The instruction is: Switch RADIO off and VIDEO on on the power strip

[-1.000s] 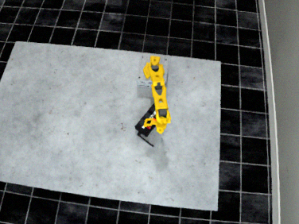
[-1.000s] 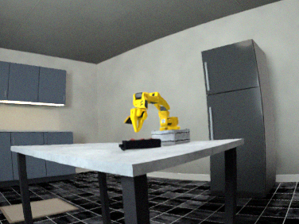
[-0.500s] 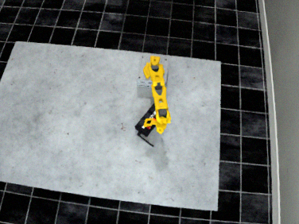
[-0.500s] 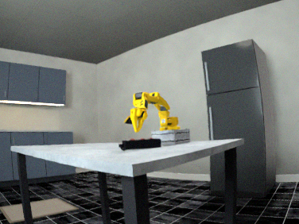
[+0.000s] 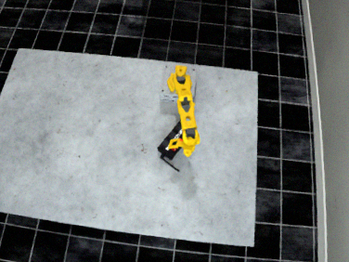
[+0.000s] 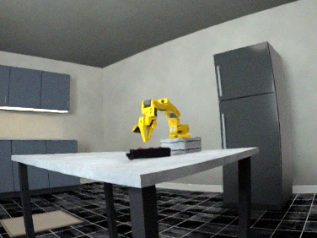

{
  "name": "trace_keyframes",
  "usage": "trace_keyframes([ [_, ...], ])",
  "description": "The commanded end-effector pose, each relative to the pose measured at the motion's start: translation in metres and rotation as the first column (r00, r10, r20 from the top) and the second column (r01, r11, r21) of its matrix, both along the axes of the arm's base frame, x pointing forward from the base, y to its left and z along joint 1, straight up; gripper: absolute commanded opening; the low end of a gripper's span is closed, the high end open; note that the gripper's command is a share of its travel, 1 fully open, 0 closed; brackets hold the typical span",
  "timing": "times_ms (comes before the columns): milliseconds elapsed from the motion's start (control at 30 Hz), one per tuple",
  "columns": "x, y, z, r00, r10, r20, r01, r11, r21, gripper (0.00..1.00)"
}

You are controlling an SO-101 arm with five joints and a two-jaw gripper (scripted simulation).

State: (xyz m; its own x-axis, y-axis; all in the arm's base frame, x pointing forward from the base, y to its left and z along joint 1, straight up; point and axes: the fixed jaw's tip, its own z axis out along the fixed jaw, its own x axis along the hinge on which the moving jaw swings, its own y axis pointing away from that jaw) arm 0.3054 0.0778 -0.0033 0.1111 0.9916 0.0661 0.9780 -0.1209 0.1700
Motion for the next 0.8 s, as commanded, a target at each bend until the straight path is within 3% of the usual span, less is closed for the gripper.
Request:
trace_keyframes([
  [0,-0.0013,0.0028,-0.0054,1.0,0.016,-0.01,-0.016,1.0,-0.003,0.0],
  [767,-0.0002,-0.0028,-0.0061,1.0,-0.002,-0.013,0.002,1.0,-0.004,0.0],
])
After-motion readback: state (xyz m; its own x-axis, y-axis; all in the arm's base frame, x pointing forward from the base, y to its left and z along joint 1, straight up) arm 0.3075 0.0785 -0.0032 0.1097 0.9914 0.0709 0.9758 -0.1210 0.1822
